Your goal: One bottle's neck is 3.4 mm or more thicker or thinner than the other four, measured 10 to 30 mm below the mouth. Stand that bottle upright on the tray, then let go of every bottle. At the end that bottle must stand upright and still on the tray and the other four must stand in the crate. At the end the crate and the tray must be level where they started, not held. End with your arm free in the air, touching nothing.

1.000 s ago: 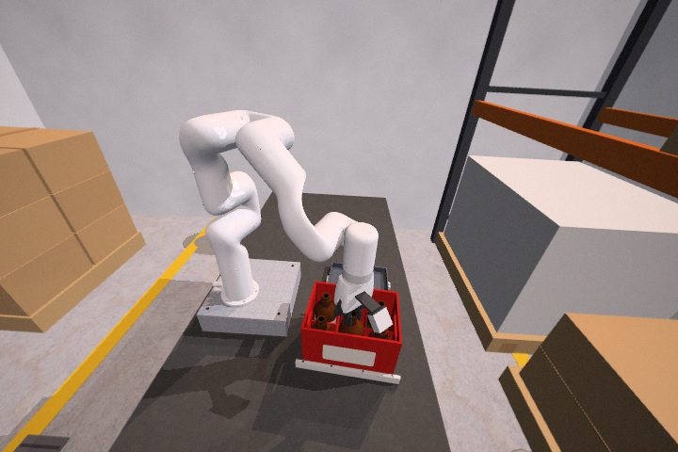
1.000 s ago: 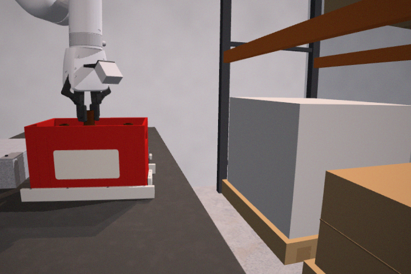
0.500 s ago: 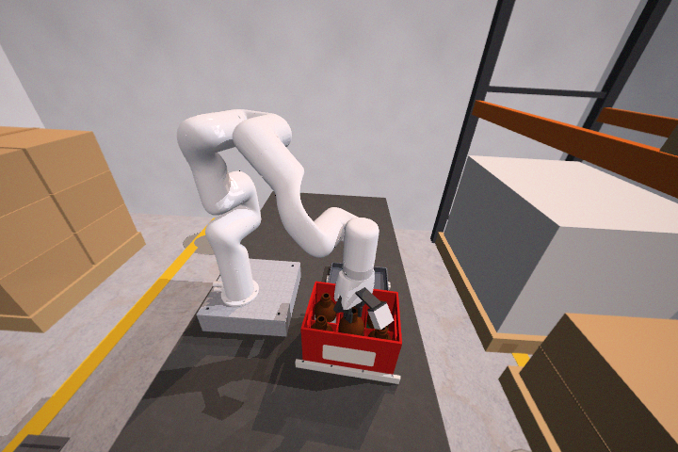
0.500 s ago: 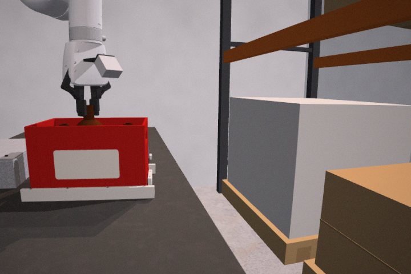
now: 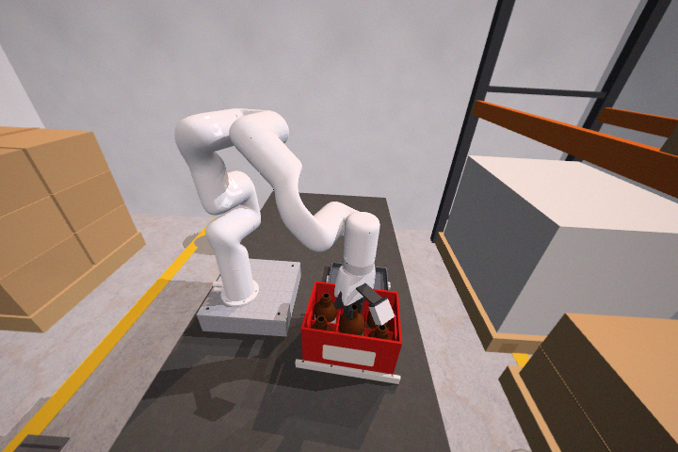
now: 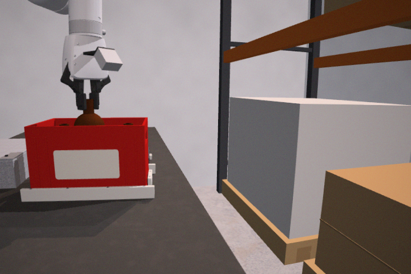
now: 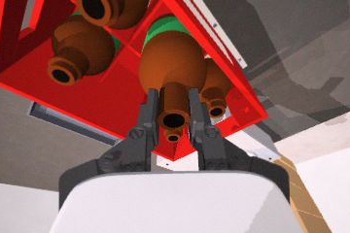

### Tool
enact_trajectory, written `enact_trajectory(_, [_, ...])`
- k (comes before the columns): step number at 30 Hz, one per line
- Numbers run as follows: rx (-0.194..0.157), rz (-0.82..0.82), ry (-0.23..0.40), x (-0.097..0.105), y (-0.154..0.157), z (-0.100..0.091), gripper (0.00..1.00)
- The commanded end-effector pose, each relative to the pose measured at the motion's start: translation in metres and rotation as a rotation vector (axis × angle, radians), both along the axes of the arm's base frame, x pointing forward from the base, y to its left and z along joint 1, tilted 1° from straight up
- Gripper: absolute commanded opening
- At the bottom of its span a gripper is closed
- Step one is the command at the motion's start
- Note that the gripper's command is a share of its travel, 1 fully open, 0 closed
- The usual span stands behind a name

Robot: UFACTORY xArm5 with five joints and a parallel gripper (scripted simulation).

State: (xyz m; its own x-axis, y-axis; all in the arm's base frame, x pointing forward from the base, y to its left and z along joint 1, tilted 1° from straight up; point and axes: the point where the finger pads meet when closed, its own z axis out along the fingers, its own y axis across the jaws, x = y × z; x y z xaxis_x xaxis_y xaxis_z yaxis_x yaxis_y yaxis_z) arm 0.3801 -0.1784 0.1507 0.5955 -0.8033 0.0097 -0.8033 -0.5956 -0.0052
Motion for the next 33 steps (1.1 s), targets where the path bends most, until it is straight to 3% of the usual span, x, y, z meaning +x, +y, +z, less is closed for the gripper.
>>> enact_trajectory(1, [-0.002,0.0,-0.004,0.0011,-0.0004,0.0059,0.0])
enact_trajectory(33, [-0.002,0.0,-0.004,0.0011,-0.0004,0.01,0.0])
